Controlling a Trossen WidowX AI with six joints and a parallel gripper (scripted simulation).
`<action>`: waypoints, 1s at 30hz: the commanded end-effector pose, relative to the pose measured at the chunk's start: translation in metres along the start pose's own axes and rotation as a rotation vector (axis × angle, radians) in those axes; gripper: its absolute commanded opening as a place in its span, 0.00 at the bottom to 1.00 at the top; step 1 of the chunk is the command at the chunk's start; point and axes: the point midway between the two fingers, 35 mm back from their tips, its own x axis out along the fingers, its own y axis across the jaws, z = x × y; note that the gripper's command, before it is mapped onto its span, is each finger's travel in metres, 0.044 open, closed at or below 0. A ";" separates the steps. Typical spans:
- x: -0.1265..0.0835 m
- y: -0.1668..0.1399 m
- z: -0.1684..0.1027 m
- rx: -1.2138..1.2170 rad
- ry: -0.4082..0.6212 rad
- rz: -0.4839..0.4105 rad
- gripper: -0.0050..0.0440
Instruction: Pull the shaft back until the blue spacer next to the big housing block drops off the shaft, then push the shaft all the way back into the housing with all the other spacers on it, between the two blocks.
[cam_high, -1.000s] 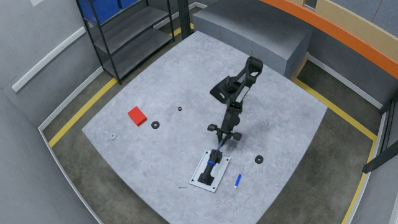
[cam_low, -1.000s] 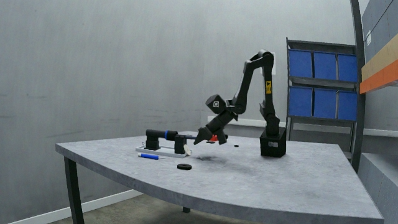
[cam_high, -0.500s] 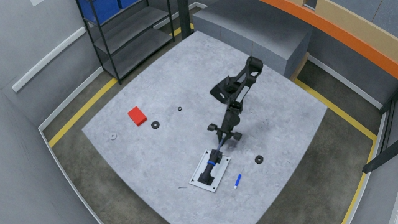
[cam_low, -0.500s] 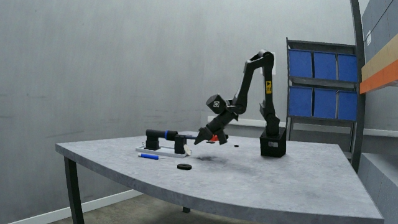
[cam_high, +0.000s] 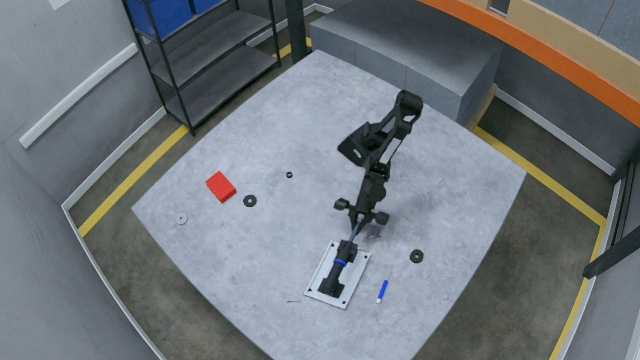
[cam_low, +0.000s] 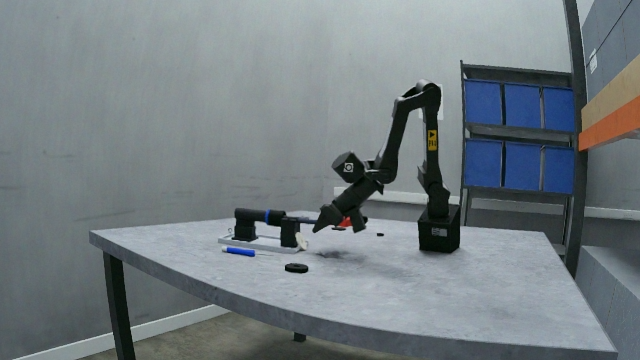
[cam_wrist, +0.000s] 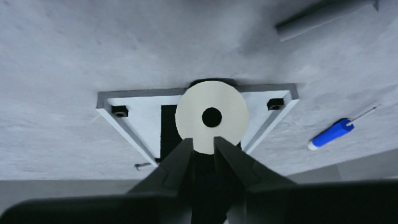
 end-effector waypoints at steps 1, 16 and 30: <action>-0.003 -0.003 -0.006 -0.001 0.024 -0.007 0.00; -0.004 -0.003 -0.005 -0.001 0.024 -0.007 0.00; -0.005 -0.003 -0.004 -0.001 0.024 -0.007 0.00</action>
